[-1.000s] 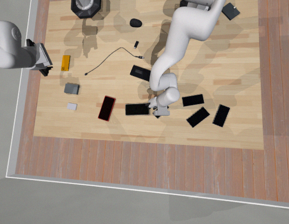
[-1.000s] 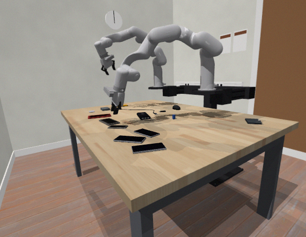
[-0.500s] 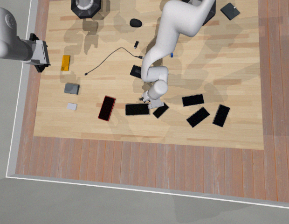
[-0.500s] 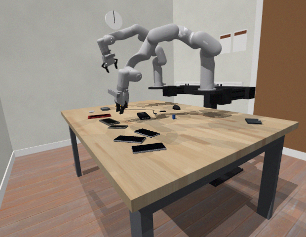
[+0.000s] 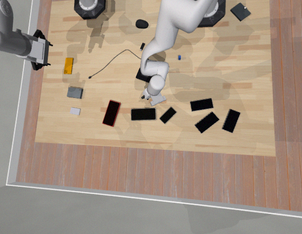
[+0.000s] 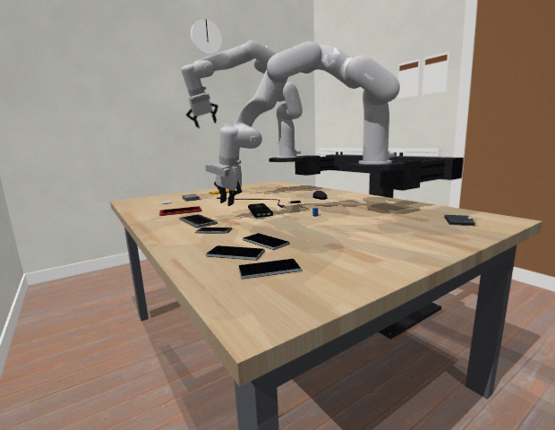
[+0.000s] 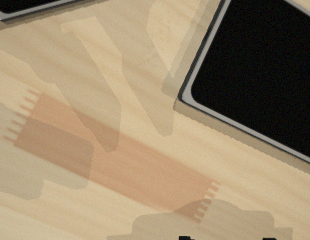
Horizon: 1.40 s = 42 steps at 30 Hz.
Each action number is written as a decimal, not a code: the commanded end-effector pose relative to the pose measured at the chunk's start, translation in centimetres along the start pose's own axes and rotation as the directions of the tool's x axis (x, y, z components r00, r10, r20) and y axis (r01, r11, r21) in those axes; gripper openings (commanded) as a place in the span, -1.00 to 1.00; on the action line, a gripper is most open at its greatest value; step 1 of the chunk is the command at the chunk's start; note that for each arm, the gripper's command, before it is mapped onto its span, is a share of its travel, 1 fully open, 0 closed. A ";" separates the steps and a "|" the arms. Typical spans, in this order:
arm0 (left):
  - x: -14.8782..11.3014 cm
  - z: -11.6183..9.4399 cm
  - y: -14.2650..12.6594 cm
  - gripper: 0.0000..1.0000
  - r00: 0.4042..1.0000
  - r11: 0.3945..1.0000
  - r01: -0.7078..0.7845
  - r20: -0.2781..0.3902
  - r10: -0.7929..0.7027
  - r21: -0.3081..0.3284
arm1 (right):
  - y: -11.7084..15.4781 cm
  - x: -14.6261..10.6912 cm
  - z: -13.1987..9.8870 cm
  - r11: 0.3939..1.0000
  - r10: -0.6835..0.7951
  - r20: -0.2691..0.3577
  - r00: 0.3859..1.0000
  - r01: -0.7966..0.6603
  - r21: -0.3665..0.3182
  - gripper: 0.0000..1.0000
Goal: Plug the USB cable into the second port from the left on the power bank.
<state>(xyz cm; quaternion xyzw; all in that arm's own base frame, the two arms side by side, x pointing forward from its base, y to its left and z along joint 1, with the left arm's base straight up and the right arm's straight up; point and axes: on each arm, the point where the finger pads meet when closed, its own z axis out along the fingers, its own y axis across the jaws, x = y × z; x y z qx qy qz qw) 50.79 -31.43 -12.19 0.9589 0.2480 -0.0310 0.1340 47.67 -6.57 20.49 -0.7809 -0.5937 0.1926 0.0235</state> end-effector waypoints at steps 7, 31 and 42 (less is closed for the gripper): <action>-3.3 0.6 -0.1 -0.31 0.993 0.992 0.119 -0.020 -0.118 0.052 | -1.0 0.3 -0.8 0.989 0.141 -0.035 0.989 -0.143 -0.033 1.00; -13.3 2.2 -1.9 -0.31 0.912 0.905 0.406 -0.119 -0.393 0.123 | -4.4 1.5 -2.3 0.843 0.522 -0.172 0.835 -0.536 -0.042 1.00; -17.3 2.6 -3.1 -0.31 0.856 0.851 0.511 -0.164 -0.490 0.123 | -5.7 1.9 -2.7 0.743 0.650 -0.226 0.726 -0.669 -0.014 1.00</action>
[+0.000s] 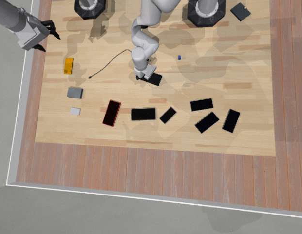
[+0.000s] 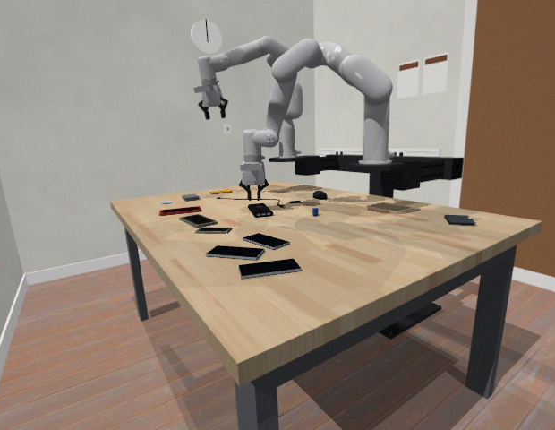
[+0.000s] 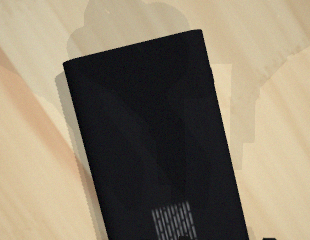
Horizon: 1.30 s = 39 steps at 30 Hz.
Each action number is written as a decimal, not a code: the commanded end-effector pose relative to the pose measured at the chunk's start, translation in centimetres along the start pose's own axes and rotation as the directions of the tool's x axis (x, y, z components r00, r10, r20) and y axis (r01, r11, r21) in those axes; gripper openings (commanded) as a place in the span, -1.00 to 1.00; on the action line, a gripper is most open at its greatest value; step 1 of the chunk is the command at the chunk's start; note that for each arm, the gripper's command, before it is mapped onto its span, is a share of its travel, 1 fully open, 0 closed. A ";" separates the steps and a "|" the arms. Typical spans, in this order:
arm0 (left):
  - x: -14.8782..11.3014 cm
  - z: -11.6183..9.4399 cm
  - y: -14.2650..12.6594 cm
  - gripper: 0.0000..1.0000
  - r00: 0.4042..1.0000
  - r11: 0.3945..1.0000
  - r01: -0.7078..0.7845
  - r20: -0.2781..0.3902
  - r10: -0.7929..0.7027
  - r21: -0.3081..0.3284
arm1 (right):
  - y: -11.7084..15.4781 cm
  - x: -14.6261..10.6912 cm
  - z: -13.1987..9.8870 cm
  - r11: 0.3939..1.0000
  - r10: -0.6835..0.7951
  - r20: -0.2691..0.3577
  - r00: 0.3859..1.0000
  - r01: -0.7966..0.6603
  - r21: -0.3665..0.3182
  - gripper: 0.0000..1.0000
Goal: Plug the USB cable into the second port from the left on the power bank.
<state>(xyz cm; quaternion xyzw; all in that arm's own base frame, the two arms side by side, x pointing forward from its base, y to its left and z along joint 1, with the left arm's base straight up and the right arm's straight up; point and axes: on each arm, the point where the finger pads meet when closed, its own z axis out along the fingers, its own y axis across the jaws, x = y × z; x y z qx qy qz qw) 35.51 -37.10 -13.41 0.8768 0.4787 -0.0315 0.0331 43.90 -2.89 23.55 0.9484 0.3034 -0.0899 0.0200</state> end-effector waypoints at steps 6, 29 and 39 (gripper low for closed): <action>-2.7 0.1 -2.6 -0.31 0.994 0.995 0.101 -0.038 -0.101 0.004 | -1.1 -0.3 -0.7 0.988 0.154 -0.054 0.987 -0.154 -0.001 1.00; -6.7 0.4 -8.0 -0.31 0.954 0.957 0.289 -0.075 -0.289 -0.004 | -3.3 -1.2 -1.2 0.905 0.425 -0.130 0.896 -0.423 0.044 1.00; -7.8 0.5 -9.8 -0.31 0.934 0.938 0.347 -0.086 -0.347 -0.010 | -4.0 -1.4 -1.2 0.859 0.511 -0.150 0.846 -0.507 0.068 1.00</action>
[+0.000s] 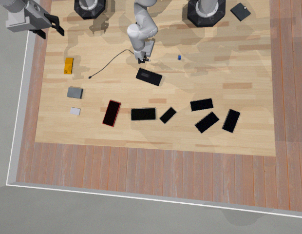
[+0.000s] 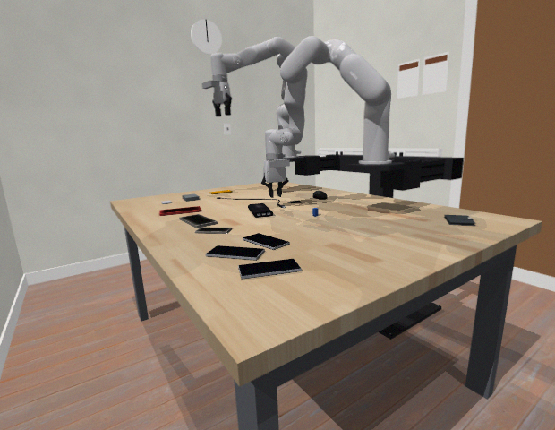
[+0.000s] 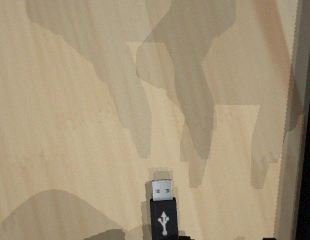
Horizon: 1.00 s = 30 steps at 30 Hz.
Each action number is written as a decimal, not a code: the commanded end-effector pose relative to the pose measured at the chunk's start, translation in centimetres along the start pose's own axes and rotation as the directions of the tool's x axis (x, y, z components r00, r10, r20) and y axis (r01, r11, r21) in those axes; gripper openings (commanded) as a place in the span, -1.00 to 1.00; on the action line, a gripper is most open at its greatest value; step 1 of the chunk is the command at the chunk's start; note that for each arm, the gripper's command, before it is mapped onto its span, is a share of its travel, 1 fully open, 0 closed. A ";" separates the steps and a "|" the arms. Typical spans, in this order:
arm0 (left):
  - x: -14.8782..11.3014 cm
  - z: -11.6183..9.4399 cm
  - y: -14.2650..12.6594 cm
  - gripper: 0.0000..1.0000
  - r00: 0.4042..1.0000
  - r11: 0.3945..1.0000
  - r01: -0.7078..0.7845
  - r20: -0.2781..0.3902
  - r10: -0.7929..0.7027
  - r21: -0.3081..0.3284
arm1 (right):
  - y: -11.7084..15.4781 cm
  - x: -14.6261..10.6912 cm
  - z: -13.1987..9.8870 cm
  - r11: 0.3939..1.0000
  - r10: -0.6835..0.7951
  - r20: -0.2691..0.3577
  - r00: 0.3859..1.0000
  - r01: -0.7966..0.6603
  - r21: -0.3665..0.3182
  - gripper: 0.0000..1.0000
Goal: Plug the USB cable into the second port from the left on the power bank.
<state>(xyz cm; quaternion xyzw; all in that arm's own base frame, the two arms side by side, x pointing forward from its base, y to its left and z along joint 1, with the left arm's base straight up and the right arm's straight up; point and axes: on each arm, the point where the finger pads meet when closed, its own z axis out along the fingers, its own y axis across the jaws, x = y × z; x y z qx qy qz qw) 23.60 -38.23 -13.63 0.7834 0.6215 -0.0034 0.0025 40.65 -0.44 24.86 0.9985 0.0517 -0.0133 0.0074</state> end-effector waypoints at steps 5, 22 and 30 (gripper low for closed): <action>-0.6 -0.2 -2.5 -0.31 0.998 0.998 0.068 -0.009 -0.069 -0.008 | -0.5 -0.5 -0.3 0.994 0.109 -0.033 0.993 -0.109 0.016 1.00; -0.7 -0.2 -2.8 -0.31 0.996 0.996 0.086 -0.004 -0.086 -0.002 | -0.4 -0.4 -0.3 0.996 0.090 -0.028 0.996 -0.090 0.012 1.00; -0.6 -0.1 -2.4 -0.31 0.997 0.997 0.073 -0.006 -0.073 -0.004 | -0.4 -0.4 -0.3 0.996 0.090 -0.028 0.996 -0.090 0.012 1.00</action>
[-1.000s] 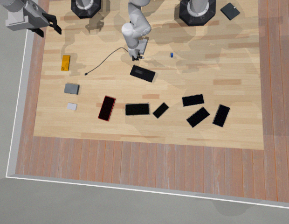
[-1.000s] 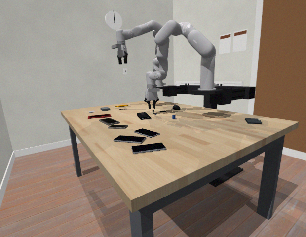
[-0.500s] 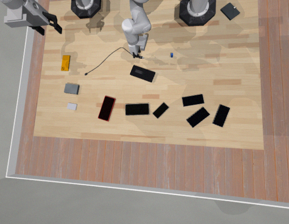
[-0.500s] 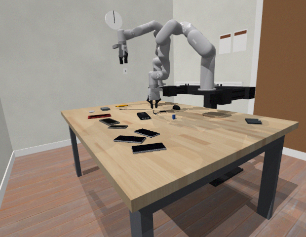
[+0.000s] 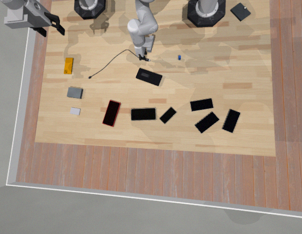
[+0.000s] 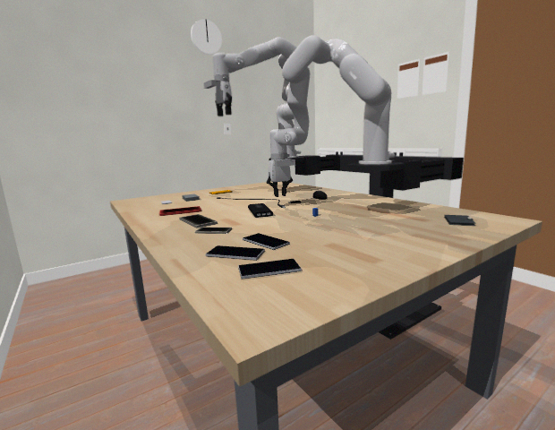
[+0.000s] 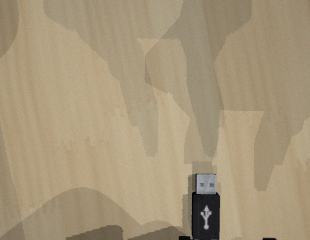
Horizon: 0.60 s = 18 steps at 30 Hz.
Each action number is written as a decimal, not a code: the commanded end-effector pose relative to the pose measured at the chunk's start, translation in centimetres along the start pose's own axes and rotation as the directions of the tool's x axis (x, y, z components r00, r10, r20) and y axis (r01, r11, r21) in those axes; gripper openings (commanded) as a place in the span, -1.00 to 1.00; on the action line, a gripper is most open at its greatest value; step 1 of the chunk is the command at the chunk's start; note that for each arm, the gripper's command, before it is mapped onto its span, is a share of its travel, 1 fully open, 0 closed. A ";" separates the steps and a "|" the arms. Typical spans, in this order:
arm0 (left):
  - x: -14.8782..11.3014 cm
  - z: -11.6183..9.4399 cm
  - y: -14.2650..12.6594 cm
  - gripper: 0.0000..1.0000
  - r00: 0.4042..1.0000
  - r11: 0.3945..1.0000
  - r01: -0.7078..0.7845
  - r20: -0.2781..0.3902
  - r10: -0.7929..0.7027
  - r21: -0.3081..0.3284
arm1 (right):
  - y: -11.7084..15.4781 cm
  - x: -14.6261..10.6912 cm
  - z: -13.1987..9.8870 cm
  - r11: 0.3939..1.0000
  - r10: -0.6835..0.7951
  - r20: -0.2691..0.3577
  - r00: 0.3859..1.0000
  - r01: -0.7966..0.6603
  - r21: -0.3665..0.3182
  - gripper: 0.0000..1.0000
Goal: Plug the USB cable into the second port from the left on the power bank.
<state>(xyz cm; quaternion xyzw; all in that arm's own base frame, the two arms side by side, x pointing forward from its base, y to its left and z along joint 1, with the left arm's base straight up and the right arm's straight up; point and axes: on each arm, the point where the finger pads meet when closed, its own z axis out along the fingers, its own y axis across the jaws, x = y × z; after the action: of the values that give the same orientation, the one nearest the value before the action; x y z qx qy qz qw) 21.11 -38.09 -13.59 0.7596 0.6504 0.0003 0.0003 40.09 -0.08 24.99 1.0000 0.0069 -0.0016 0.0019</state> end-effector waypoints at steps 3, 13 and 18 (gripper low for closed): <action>-0.1 0.7 0.0 -0.31 1.000 1.000 -0.001 0.001 0.001 -0.001 | 0.0 0.1 -0.2 1.000 0.000 -0.005 1.000 0.000 0.000 1.00; -0.1 2.0 0.0 -0.31 1.000 1.000 -0.001 0.002 0.001 -0.002 | 0.0 0.1 -0.2 1.000 0.000 -0.005 1.000 0.000 0.000 1.00; -0.2 2.7 0.0 -0.31 1.000 1.000 0.000 0.003 0.000 -0.002 | 0.0 0.1 -0.2 1.000 0.000 -0.005 1.000 0.000 0.000 1.00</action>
<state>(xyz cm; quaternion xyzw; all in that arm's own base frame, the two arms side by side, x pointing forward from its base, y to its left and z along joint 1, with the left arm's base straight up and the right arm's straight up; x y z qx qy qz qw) 20.91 -37.95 -16.18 0.7596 0.6504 0.0006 -0.0016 40.09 -0.08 24.99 1.0000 0.0069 -0.0016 0.0019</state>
